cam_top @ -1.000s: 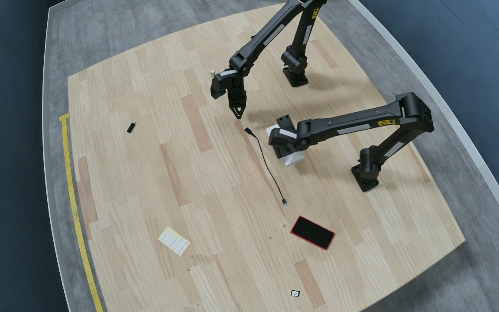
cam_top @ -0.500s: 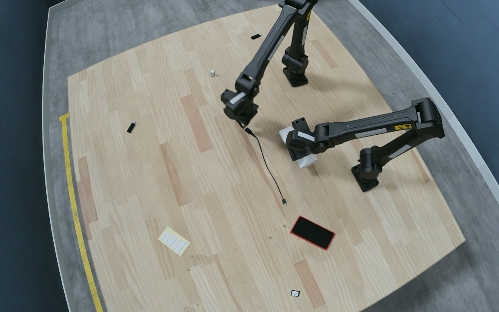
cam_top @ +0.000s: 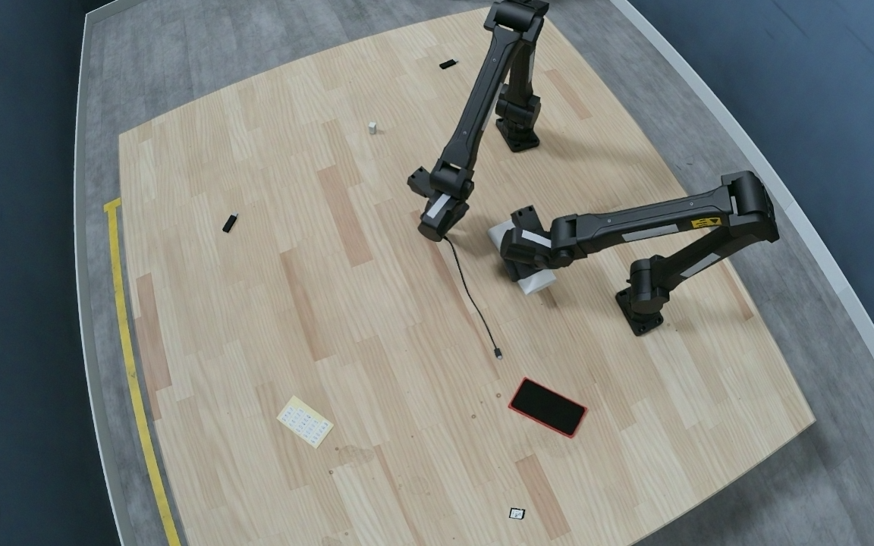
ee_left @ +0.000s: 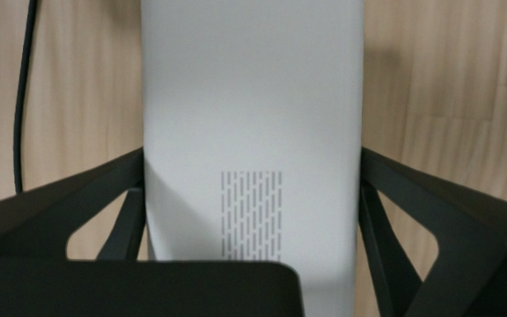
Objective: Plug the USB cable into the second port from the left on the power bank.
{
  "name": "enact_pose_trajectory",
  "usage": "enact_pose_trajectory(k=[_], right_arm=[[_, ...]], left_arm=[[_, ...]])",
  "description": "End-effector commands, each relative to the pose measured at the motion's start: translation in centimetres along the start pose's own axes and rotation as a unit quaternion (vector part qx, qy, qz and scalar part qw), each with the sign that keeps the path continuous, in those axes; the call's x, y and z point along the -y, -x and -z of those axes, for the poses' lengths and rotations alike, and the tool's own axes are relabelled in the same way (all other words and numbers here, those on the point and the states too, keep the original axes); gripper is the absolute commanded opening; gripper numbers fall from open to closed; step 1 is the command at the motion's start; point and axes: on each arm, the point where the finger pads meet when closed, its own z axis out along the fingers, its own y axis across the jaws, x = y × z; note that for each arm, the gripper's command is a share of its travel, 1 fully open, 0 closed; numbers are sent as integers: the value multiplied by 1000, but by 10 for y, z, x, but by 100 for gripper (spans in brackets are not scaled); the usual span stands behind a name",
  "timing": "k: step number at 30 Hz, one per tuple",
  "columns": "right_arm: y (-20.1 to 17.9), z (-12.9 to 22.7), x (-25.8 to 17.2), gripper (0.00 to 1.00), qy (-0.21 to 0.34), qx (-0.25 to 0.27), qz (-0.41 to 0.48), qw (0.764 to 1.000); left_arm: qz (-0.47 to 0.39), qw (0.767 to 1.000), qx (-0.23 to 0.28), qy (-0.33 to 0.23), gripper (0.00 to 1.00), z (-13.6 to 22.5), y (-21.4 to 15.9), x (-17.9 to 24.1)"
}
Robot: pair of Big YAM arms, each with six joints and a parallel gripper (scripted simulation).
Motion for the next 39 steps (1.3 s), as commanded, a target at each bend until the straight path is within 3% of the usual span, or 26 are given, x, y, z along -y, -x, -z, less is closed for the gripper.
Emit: enact_pose_trajectory(k=[1, 6, 12, 22, 28, 30, 39], right_arm=[[5, 3, -13, 36, 12, -1, -21, 1000], [7, -20, -7, 34, 3, 0, -21, 1000], [3, -6, -14, 24, 16, -3, -23, 1000], [3, -8, -12, 8, 14, -3, -22, 1000], [12, 35, -20, 8, 30, -7, -27, 999], [12, 35, -20, 8, 30, -7, -26, 999], [-9, 47, 32, 8, 12, -3, -19, 1000]], left_arm=[[-11, 999, 22, 21, 79, 9, 19, -13], [-14, 999, 26, 23, 79, 10, 31, -23], [-1, 1000, 11, 5, 79, -27, -5, -7], [-10, 1000, 18, 17, 79, -41, -9, -15], [-6, 1000, 14, 12, 79, -49, -18, -11], [-10, 1000, 19, 18, 100, -46, -13, -15], [-22, 998, 35, 37, 100, -25, 11, -14]])
